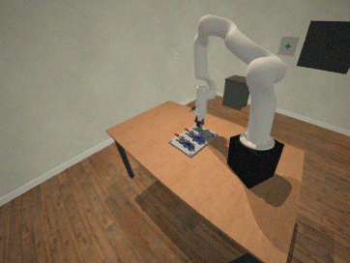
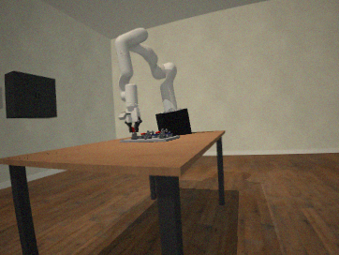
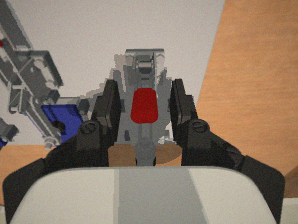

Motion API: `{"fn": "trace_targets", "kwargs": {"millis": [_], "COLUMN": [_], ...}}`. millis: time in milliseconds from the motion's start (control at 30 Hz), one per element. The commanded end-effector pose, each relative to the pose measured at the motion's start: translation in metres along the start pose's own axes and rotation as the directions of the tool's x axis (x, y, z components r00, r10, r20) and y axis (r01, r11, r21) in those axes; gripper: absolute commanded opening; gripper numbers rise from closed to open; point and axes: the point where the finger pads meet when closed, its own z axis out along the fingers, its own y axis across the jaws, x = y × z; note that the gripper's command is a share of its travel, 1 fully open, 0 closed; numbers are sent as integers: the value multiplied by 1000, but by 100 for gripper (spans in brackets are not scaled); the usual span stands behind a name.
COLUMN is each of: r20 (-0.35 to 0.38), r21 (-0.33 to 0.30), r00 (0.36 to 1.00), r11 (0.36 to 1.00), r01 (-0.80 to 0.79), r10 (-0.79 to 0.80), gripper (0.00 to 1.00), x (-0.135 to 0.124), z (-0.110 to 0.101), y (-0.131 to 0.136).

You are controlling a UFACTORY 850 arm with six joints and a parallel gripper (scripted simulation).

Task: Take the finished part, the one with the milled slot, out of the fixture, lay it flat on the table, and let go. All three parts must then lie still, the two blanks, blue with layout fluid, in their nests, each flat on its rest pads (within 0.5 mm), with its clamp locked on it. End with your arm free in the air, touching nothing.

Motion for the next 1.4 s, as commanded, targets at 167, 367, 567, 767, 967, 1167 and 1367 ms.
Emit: {"fn": "trace_targets", "kwargs": {"millis": [167,367,567,767,967,1167,1367], "r20": [-3,-3,-3,-3,-3,-3,-3], "r21": [-1,-1,-1,-1,-1,-1,-1], "r00": [1000,1000,1000,1000,1000,1000,1000], "r11": [1000,1000,1000,1000,1000,1000,1000], "r01": [0,0,0,0,0,0,0], "r10": [0,0,0,0,0,0,0], "gripper": [47,47,47,47,47,47,47], "x": [2,1,1,1,1,1,1], "z": [-1,0,0,-2,-15,-35,-44], "y": [0,0,0,0,0,0,0]}}
